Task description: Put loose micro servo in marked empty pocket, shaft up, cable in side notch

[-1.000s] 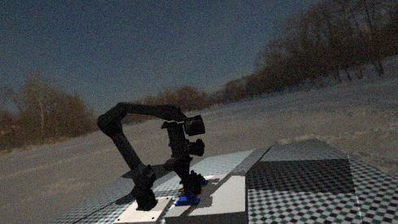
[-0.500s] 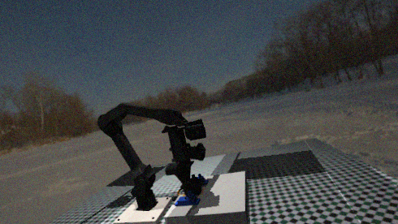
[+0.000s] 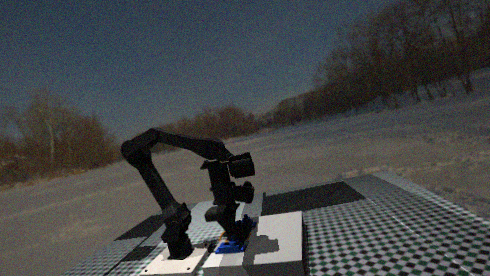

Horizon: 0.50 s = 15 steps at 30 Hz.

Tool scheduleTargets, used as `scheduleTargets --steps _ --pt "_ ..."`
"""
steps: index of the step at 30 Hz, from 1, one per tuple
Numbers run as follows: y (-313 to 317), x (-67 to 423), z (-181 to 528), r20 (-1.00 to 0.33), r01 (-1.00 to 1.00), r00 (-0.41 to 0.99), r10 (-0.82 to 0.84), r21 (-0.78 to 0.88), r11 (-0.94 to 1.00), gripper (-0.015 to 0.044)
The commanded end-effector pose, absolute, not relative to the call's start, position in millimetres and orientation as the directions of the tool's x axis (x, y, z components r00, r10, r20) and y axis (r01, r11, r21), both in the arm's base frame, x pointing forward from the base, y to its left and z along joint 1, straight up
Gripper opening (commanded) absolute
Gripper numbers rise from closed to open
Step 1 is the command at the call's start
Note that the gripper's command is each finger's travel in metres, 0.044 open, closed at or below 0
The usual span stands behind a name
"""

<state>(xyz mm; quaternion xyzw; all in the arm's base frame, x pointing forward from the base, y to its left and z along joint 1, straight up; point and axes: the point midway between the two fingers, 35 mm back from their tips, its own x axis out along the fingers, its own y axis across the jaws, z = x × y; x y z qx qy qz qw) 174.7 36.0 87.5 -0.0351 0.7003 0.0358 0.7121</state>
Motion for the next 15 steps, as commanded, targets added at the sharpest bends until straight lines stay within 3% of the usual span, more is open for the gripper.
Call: scheduleTargets --steps 1,10,15 --pt "36.3 175.3 84.4 -1.000 -0.097 0.019 0.003 0.001 0.995 0.0000" --pt "36.3 175.5 74.7 -1.000 -0.097 0.019 0.003 0.001 0.995 0.0000" --pt "35.9 174.6 76.3 -1.000 -0.097 0.019 0.003 0.001 0.995 0.0131"
